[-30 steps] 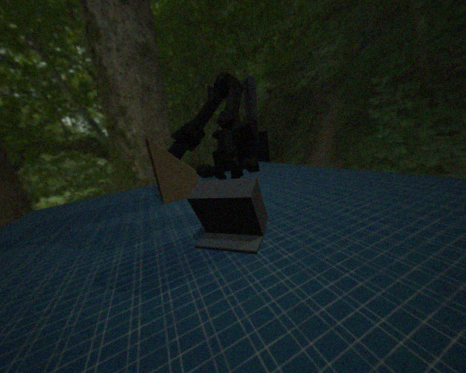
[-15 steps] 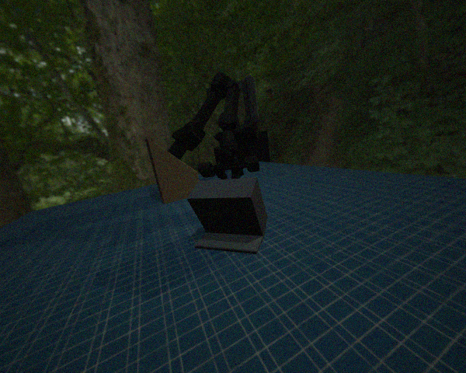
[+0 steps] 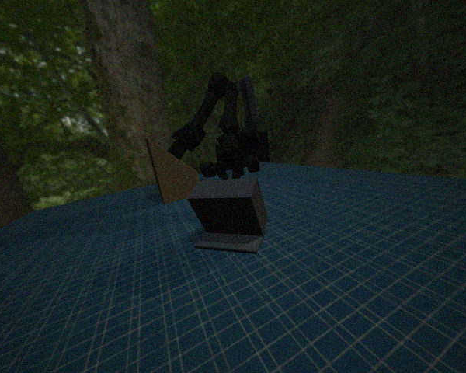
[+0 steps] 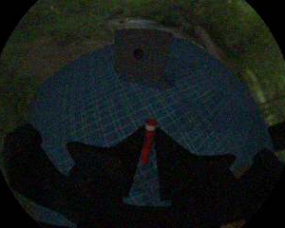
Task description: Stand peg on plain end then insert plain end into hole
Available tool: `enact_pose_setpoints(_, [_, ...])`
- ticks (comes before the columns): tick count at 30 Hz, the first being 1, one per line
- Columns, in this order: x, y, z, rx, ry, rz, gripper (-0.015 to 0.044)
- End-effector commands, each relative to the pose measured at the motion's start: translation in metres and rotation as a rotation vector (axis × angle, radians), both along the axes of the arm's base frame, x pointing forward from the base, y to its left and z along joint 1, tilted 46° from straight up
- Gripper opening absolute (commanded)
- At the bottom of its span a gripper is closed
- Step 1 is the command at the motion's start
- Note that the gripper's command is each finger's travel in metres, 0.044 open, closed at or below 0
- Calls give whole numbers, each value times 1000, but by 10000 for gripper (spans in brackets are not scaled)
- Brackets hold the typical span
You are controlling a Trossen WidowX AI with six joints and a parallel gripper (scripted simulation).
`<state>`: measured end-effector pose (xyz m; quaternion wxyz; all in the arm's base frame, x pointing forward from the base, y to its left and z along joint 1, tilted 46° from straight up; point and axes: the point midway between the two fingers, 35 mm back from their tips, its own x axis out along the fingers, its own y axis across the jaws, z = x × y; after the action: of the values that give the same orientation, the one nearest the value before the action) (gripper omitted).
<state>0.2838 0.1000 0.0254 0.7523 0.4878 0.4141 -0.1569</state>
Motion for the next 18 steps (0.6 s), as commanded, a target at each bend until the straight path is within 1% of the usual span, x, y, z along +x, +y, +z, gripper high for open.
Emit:
enact_pose_setpoints(1, [-3, 0, 1, -25, -19, -29, 49])
enact_pose_setpoints(18, [-12, 4, 7, -119, -88, -119, 49])
